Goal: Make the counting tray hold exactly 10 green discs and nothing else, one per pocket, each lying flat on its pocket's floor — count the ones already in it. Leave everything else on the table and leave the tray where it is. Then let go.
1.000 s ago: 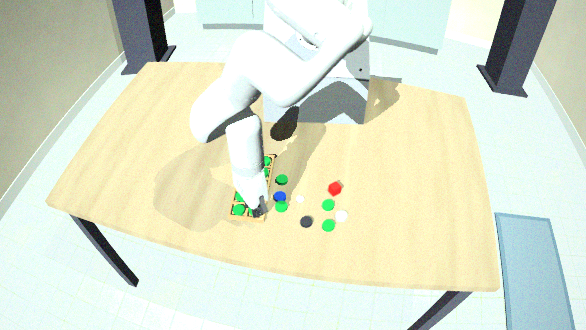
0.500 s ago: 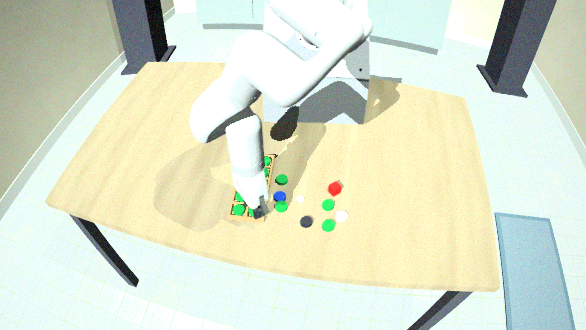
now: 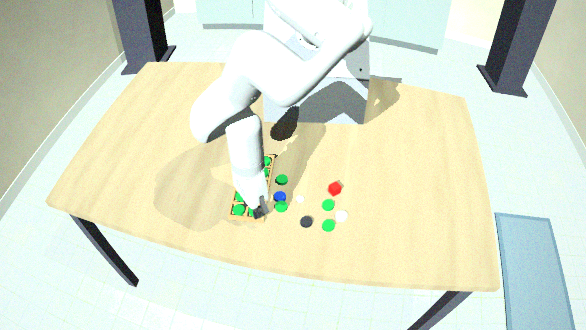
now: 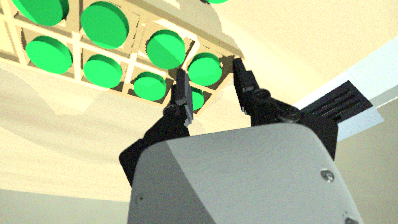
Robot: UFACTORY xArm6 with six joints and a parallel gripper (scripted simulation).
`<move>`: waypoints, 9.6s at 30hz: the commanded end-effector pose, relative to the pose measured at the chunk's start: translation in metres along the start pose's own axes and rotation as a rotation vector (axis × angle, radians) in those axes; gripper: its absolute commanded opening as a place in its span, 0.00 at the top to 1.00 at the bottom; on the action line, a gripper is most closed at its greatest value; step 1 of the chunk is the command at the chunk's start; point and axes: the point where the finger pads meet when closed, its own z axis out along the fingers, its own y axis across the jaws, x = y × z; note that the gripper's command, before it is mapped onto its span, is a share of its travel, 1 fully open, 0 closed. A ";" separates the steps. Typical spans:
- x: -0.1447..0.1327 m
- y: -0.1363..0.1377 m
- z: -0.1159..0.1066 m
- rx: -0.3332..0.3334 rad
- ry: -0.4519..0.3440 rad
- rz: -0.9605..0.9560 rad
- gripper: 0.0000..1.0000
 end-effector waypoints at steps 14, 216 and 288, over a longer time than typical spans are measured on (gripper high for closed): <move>0.000 0.000 0.000 0.000 0.000 -0.001 0.53; 0.176 0.084 0.019 0.006 -0.002 -4.190 1.00; 0.058 -0.154 -0.094 0.202 0.143 -4.223 1.00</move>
